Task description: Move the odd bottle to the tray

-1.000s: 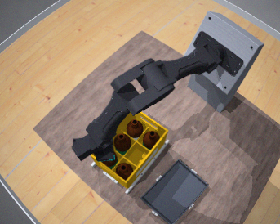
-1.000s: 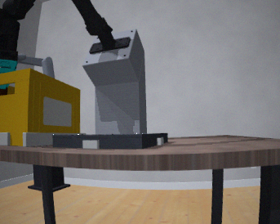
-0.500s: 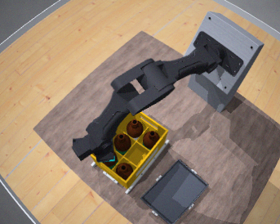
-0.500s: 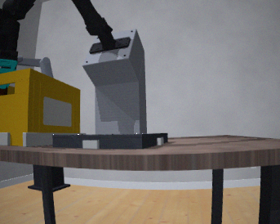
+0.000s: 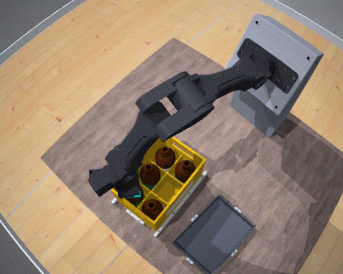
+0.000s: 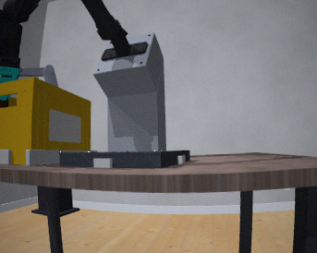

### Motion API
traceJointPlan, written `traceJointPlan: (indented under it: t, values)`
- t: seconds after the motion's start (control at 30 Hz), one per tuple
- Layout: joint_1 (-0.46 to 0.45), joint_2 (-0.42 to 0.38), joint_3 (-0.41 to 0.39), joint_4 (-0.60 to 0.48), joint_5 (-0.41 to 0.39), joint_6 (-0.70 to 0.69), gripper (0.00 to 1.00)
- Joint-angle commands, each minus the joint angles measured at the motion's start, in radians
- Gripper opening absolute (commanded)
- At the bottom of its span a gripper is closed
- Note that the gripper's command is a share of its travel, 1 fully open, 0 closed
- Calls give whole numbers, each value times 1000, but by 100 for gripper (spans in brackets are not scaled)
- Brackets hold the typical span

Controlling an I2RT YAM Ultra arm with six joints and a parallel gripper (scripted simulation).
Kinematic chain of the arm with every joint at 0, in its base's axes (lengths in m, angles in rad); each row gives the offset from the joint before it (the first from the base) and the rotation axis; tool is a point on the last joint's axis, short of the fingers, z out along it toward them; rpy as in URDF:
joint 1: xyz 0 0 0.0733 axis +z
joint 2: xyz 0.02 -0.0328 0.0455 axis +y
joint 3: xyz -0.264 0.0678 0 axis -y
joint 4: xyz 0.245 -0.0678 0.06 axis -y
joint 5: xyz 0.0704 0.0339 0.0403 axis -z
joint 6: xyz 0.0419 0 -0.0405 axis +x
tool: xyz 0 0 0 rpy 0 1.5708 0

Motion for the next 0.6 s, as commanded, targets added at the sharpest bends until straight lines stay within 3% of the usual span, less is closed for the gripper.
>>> traceJointPlan:
  t: [0.0, 0.33, 0.57]
  values:
    - [0, -8, 28, 9, 6, 5, 61]
    - [-5, -34, 26, -11, 3, 3, 61]
    - [-18, -62, -21, -34, -10, -8, 61]
